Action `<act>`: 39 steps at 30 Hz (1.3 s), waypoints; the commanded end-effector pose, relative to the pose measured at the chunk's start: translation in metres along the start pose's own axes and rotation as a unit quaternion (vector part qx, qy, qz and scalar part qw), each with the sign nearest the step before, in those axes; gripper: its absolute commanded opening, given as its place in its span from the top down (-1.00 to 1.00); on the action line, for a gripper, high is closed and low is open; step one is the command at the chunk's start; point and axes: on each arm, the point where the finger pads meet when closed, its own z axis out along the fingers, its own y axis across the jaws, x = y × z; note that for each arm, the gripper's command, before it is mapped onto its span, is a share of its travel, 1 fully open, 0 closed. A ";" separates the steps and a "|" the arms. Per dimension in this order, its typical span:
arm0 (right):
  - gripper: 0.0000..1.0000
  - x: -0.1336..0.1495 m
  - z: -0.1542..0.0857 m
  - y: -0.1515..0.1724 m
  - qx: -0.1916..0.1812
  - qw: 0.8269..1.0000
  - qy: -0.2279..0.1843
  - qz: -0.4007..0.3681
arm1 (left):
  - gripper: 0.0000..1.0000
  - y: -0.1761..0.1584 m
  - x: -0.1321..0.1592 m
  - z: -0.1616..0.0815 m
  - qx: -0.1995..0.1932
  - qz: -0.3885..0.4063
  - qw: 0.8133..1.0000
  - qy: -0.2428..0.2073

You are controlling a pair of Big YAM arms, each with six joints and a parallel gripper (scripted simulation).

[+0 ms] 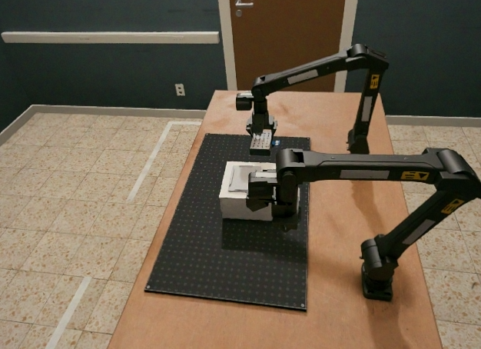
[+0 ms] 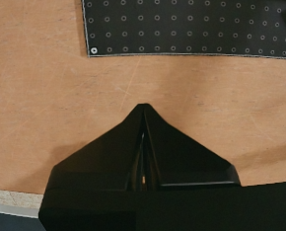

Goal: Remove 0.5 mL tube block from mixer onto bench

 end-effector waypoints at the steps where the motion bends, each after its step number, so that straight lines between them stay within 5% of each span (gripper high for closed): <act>1: 1.00 -0.004 -0.021 -0.020 0.044 0.999 -0.008 -0.017 | 1.00 0.000 -0.011 -0.025 -0.003 0.006 1.000 -0.029; 21: 1.00 0.019 -0.016 -0.019 0.066 0.998 -0.006 -0.012 | 1.00 0.000 -0.014 -0.030 -0.004 0.006 0.999 -0.035; 31: 1.00 0.031 0.020 -0.007 0.035 0.999 -0.006 -0.011 | 1.00 -0.001 -0.006 -0.014 -0.001 0.006 1.000 -0.014; 39: 1.00 0.033 0.016 -0.014 0.048 0.999 -0.004 -0.010 | 1.00 -0.002 0.000 -0.005 0.001 0.005 1.000 -0.001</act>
